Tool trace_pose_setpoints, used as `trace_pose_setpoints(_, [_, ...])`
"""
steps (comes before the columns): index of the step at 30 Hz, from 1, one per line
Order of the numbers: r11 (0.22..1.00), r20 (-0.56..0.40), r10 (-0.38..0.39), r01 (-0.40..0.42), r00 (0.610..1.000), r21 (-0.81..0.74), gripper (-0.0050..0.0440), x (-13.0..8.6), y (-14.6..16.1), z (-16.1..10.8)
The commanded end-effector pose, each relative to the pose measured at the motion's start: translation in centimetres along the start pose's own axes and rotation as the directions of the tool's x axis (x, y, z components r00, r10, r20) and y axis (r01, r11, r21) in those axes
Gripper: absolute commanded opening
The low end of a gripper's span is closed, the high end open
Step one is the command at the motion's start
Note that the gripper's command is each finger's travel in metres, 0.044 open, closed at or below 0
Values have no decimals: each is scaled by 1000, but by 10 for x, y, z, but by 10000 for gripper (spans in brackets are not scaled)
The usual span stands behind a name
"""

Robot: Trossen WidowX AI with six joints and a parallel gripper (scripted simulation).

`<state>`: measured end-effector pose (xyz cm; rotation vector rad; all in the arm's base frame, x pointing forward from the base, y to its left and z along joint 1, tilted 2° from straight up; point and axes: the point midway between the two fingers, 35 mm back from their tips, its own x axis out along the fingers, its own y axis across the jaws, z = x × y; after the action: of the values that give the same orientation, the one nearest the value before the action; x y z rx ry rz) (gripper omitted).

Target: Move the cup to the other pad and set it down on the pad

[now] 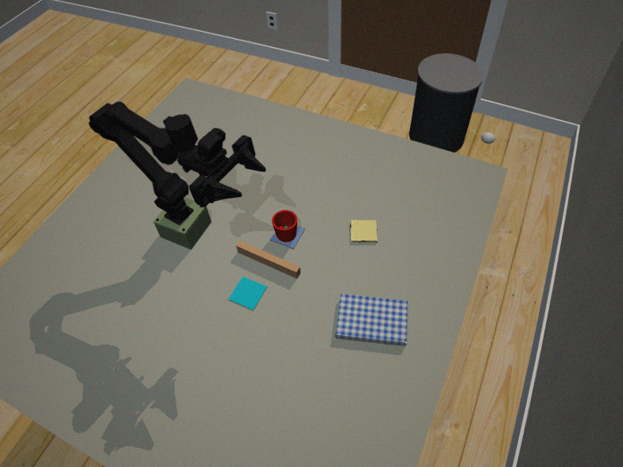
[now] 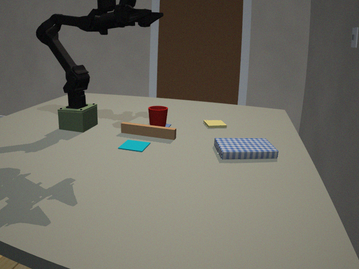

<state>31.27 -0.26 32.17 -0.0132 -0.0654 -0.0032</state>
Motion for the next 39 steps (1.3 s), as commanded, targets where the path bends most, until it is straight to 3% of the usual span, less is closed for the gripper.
trace_pose_setpoints(1, [1000, 16, 0, 0, 1000, 0, 400, -1, 0, 7])
trace_pose_setpoints(17, [1000, 16, 0, 0, 1000, 0, 400, -1, 0, 7])
trace_pose_setpoints(18, [1000, 6, 3, -3, 1000, 8, 376, 0, 1, 5])
trace_pose_setpoints(21, [992, -131, 44, -27, 990, 126, 304, 13, 14, -23])
trace_pose_setpoints(24, [955, -311, 102, -6, 945, 295, 232, 30, 41, -68])
trace_pose_setpoints(28, [905, -511, 155, 86, 845, 416, 148, 30, 60, -106])
trace_pose_setpoints(32, [850, -687, 186, 236, 703, 471, 148, 24, 83, -149])
trace_pose_setpoints(34, [850, -687, 186, 236, 703, 471, 148, 24, 83, -149])
trace_pose_setpoints(36, [817, -798, 188, 359, 573, 450, 148, 10, 95, -179])
trace_pose_setpoints(39, [769, -888, 179, 503, 422, 394, 148, -3, 112, -207])
